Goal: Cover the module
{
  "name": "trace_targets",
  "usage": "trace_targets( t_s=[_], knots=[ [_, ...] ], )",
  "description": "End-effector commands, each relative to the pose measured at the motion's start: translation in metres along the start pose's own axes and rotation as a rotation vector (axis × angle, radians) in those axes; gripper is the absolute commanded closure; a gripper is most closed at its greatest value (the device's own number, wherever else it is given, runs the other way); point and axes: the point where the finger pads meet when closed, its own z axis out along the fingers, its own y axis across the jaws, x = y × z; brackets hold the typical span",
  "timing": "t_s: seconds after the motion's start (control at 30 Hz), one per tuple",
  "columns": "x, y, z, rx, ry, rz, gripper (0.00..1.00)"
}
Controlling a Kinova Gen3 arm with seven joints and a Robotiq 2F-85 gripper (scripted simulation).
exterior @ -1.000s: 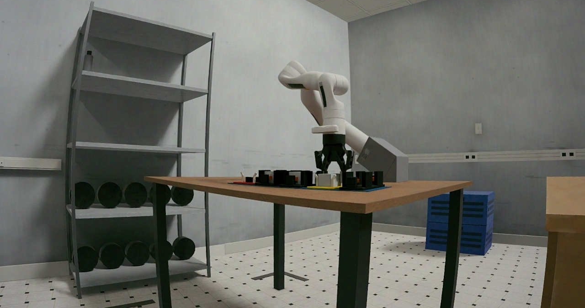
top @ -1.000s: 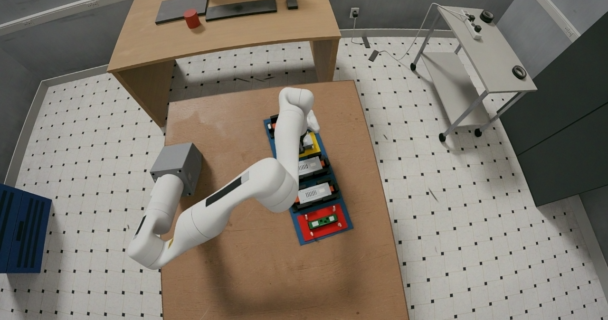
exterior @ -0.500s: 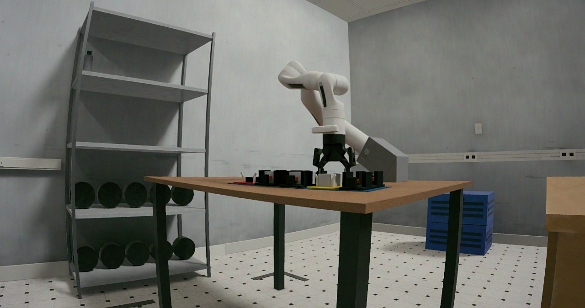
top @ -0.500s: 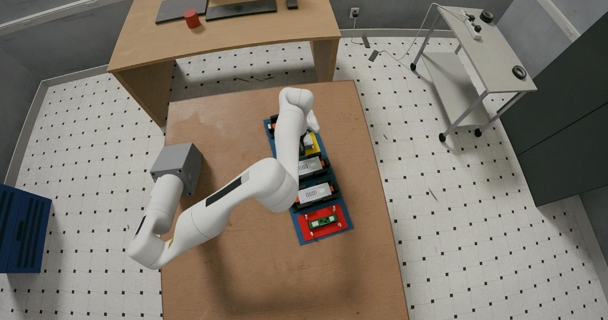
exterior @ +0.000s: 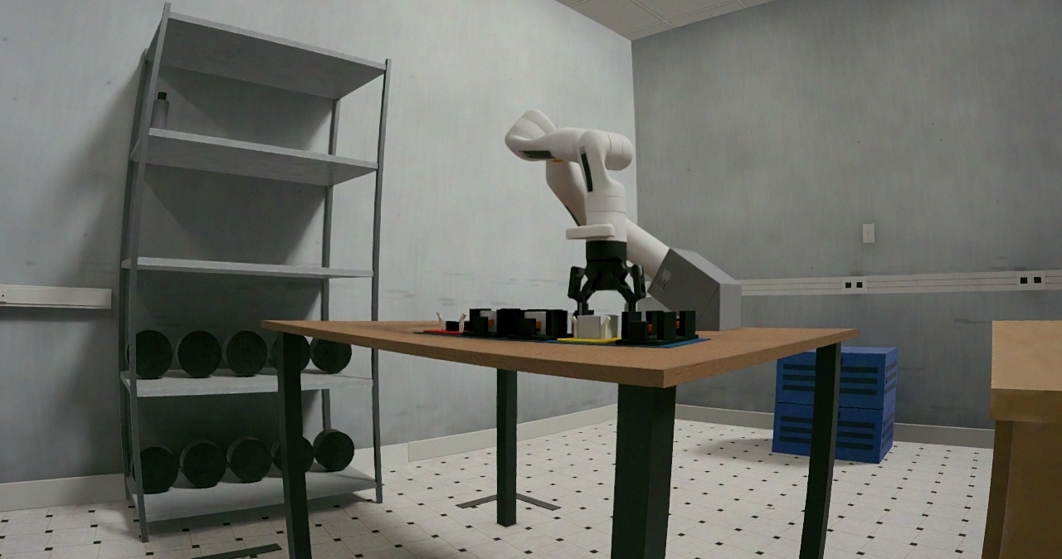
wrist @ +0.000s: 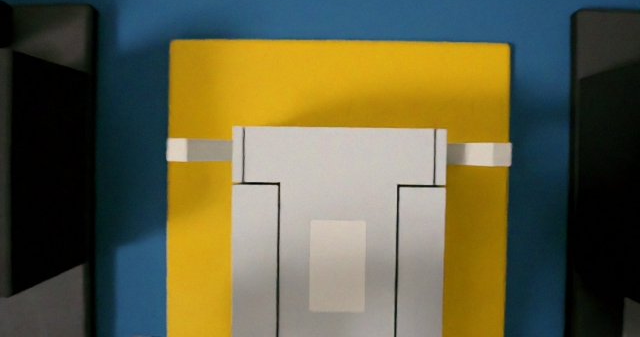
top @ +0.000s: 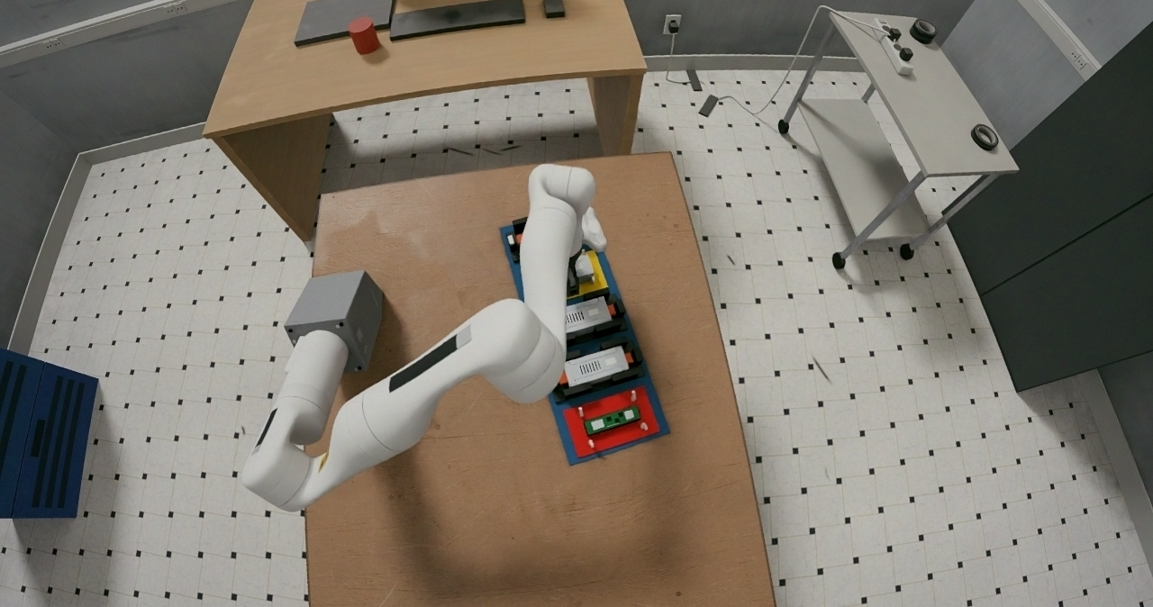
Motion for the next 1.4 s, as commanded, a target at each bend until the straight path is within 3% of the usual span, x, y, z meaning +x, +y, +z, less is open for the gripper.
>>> trace_targets(
  t_s=[0.0, 0.2, 0.43, 0.77, 1.37],
  knots=[
    [0.001, 0.000, -0.020, 0.001, 0.002, 0.000, 0.00],
    [0.001, 0.000, -0.056, 0.001, 0.002, 0.000, 0.00],
    [0.001, 0.000, -0.056, 0.001, 0.002, 0.000, 0.00],
    [0.001, 0.000, -0.115, 0.001, 0.002, 0.000, 0.00],
    [0.001, 0.000, -0.106, 0.001, 0.002, 0.000, 0.00]
  ],
)
